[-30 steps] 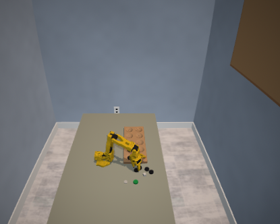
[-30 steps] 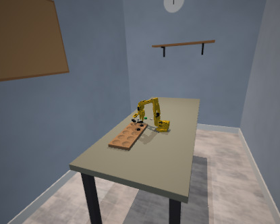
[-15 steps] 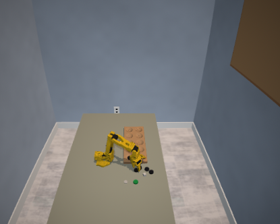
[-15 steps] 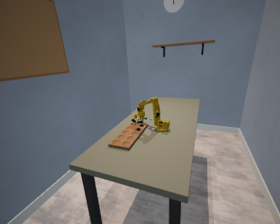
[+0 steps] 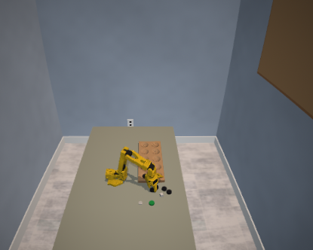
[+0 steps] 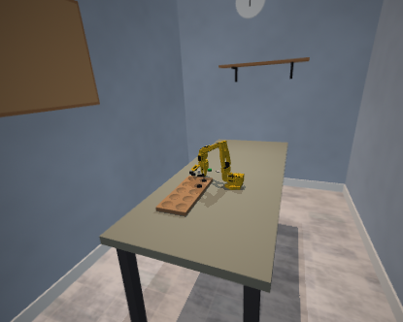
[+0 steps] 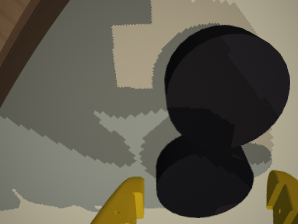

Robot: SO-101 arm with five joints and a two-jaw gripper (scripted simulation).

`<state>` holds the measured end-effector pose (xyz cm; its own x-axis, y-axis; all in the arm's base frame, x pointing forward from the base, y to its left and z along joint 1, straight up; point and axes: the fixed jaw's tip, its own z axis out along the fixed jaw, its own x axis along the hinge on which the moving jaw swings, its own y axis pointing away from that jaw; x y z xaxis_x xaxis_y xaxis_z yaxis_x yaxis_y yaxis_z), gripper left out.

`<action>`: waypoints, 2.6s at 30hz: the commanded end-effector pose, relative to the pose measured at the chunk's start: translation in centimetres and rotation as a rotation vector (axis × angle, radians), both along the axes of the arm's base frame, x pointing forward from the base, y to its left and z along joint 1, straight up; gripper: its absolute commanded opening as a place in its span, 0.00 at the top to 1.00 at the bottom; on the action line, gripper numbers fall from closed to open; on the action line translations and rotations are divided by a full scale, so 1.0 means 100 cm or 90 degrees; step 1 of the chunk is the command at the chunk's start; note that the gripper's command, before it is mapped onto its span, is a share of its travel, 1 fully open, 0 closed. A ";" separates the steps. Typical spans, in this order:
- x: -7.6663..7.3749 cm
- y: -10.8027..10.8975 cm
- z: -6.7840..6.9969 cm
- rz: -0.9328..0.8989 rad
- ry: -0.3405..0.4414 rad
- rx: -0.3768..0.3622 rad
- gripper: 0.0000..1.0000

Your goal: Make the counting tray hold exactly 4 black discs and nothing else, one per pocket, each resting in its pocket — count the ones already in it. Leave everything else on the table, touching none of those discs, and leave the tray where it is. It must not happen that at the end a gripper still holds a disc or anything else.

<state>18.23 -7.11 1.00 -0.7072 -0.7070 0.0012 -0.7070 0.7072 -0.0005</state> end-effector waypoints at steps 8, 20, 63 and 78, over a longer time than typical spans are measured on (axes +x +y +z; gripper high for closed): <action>0.008 -0.003 0.008 0.000 -0.036 -0.014 0.76; 0.008 -0.003 0.008 0.000 -0.036 -0.014 0.77; 0.008 -0.003 0.008 0.000 -0.036 -0.014 1.00; 0.009 -0.004 0.020 0.000 -0.036 -0.014 1.00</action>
<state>18.11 -7.07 1.37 -0.7072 -0.7070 0.0059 -0.7070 0.7072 0.0106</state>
